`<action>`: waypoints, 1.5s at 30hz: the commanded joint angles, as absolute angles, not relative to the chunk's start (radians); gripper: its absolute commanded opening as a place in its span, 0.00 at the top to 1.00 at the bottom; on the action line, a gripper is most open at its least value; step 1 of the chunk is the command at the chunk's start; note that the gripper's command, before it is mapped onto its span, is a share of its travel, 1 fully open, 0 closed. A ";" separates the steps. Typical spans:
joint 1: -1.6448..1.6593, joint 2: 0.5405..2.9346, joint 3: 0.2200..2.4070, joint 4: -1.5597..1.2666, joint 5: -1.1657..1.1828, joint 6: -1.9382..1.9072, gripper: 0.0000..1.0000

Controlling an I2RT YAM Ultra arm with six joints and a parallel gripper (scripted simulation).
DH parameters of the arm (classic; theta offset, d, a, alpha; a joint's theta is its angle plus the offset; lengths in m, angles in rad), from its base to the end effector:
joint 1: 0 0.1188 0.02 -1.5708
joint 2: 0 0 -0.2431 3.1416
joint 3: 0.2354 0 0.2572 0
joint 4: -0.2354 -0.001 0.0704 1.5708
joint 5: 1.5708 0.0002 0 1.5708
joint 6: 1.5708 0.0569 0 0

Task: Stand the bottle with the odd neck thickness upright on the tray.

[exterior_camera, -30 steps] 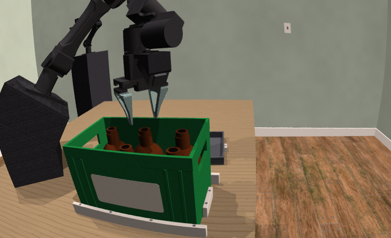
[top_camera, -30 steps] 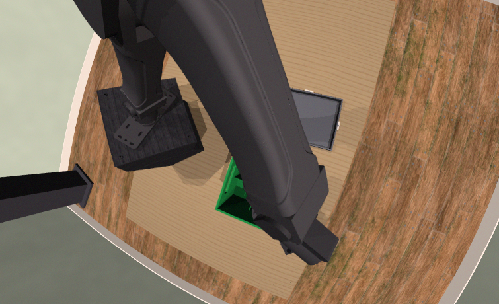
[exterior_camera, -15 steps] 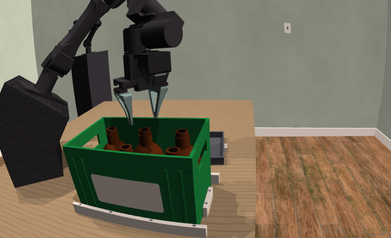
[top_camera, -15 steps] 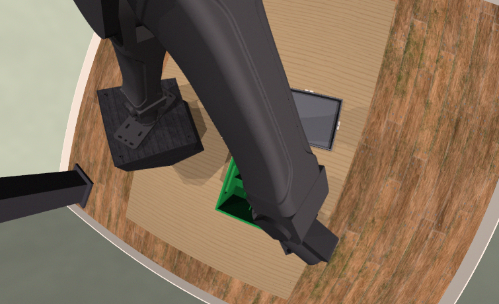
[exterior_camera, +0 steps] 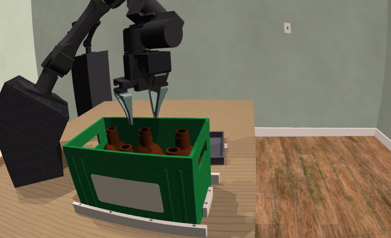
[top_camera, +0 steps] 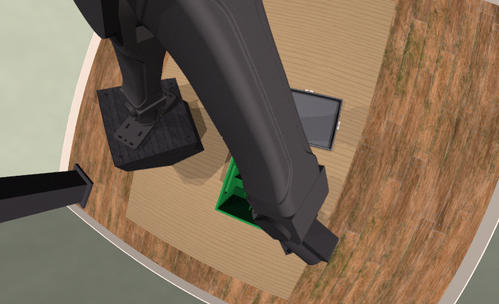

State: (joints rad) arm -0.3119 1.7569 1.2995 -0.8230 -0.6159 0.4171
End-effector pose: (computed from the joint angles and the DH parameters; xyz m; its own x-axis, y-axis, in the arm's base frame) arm 0.3427 -0.0749 0.1891 -0.7960 0.6041 -0.0376 0.4545 0.6376 0.6220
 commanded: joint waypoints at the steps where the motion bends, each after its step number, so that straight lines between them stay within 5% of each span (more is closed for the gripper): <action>1: -0.332 1.774 1.307 -0.818 -0.613 0.408 0.39; 45: -0.333 1.741 1.315 -0.819 -0.613 0.408 0.39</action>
